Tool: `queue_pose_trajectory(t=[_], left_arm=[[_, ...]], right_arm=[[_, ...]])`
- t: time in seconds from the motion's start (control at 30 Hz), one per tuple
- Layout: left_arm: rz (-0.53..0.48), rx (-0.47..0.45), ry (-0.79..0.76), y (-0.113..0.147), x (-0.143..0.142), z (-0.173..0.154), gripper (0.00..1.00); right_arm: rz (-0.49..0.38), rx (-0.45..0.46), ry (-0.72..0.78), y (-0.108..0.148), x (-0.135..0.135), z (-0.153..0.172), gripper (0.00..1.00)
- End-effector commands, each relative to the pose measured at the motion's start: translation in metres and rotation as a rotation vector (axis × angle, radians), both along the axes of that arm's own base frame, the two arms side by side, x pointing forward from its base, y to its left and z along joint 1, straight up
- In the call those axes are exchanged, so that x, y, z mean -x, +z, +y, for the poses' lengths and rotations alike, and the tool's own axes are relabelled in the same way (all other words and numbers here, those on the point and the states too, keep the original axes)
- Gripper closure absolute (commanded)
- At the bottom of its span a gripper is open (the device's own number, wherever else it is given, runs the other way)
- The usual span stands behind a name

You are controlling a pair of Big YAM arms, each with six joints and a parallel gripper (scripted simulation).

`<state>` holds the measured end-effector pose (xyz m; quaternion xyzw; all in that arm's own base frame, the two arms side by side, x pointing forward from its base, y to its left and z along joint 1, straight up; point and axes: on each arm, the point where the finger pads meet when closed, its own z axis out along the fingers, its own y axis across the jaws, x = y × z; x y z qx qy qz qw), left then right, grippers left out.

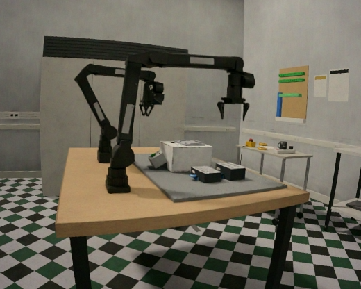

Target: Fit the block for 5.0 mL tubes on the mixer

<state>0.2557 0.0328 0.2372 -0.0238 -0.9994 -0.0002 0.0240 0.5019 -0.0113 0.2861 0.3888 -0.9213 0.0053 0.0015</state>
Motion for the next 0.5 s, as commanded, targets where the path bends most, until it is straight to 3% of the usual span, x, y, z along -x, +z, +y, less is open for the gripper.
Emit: queue_pose_trajectory(t=[0.0, 0.17, 0.4, 0.47], left_arm=[[0.002, 0.003, 0.007, 0.003, 0.006, 0.001, 0.00], [-0.040, -0.003, 0.007, 0.011, -0.004, 0.002, 0.00], [-0.080, -0.008, 0.007, 0.022, -0.014, 0.003, 0.00], [-0.090, -0.010, 0.007, 0.025, -0.017, 0.004, 0.00]], right_arm=[[0.022, 0.002, 0.094, -0.002, -0.008, 0.003, 0.00], [-0.020, -0.003, 0.158, 0.008, -0.004, -0.007, 0.00], [-0.012, -0.001, 0.328, 0.005, -0.053, 0.009, 0.00], [-0.007, -0.001, 0.372, 0.002, -0.055, 0.010, 0.00]])
